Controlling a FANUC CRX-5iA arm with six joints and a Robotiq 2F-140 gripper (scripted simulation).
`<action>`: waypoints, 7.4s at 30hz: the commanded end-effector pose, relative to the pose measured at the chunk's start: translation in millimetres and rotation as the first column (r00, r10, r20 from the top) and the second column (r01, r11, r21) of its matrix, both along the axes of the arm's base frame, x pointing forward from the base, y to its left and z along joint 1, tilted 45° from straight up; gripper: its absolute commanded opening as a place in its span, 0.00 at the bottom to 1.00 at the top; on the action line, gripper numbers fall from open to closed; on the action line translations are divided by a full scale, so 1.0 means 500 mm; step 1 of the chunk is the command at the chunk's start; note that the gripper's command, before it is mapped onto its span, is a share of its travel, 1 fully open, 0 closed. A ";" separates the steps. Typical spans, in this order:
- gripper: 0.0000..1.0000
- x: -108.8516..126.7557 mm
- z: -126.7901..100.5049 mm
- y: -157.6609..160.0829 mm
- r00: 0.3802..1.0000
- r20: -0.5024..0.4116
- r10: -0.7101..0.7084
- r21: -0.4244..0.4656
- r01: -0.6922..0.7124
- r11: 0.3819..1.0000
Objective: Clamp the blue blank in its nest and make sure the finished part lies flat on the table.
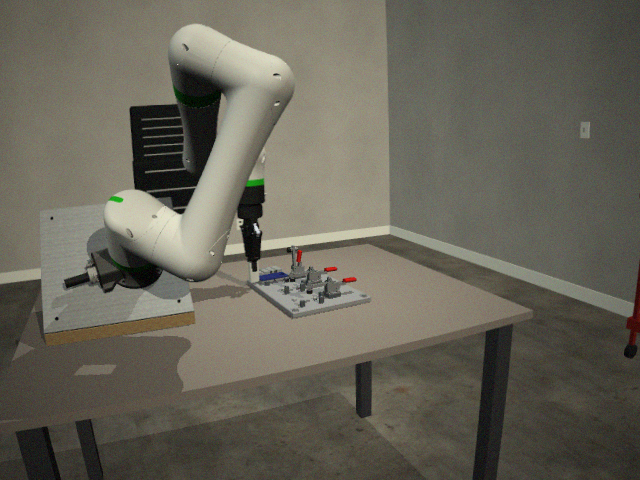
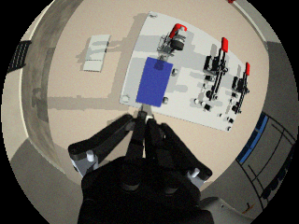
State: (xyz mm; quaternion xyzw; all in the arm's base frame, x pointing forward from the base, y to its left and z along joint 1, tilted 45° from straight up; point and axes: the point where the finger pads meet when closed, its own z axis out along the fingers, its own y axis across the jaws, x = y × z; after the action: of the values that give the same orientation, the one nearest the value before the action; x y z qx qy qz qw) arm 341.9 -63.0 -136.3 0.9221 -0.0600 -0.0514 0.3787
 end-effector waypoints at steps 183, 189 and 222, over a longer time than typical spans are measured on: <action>0.00 0.127 -0.082 0.058 1.000 0.000 0.000 0.000 0.000 1.000; 0.00 0.127 -0.079 0.056 1.000 0.000 0.000 0.000 0.000 1.000; 0.00 0.126 -0.070 0.047 1.000 0.000 0.000 0.000 0.000 1.000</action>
State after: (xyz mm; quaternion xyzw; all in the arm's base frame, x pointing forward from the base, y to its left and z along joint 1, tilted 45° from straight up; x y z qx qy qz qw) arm 404.7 -39.7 -171.5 0.9221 -0.0601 -0.0514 0.3787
